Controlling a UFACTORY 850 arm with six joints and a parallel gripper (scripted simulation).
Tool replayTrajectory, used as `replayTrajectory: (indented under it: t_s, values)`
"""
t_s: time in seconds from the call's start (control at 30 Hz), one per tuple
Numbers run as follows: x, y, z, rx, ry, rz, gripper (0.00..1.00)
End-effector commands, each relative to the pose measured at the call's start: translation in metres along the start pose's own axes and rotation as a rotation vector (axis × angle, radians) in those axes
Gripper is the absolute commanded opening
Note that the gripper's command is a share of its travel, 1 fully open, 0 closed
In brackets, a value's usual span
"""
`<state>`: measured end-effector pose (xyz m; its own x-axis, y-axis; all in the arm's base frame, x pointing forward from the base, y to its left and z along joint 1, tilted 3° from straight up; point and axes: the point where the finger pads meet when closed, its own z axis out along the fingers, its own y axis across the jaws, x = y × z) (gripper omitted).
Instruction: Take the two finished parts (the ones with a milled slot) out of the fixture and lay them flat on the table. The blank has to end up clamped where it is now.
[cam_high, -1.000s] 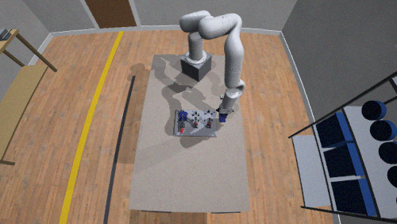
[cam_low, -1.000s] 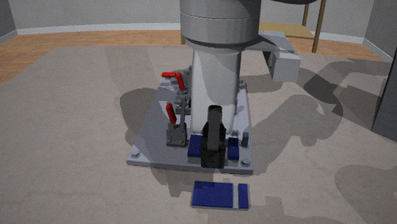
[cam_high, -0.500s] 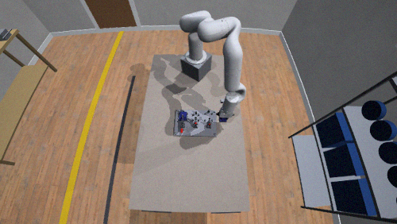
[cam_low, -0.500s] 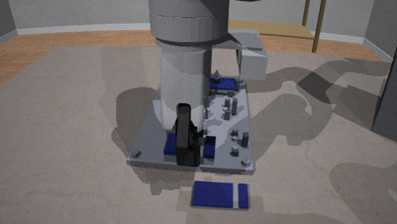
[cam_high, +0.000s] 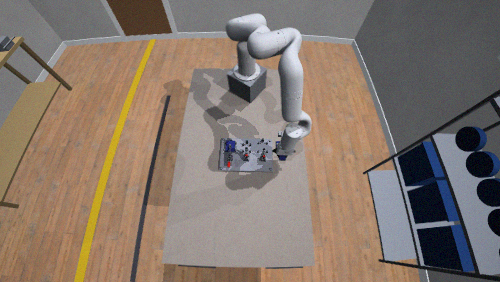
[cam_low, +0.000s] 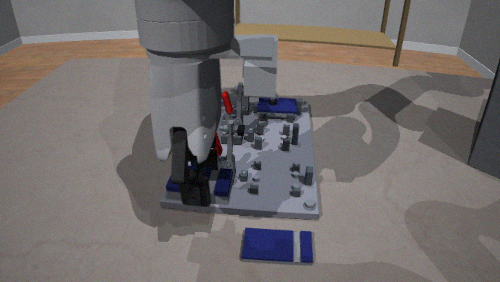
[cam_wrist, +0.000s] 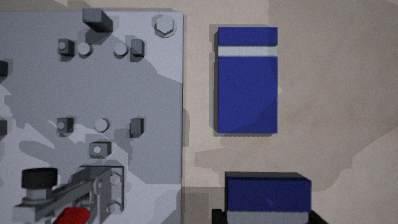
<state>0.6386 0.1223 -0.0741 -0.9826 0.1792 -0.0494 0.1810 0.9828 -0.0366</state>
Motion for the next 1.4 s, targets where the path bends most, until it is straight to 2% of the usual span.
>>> replayTrajectory:
  t_s: [0.0, 0.33, 1.37]
  values:
    - [-0.014, 0.001, -0.001, -0.002, 0.001, 0.0, 0.0]
    - [-0.028, 0.001, -0.001, -0.002, 0.001, 0.0, 0.0]
    - [-0.029, 0.001, -0.001, -0.002, 0.001, 0.0, 0.0]
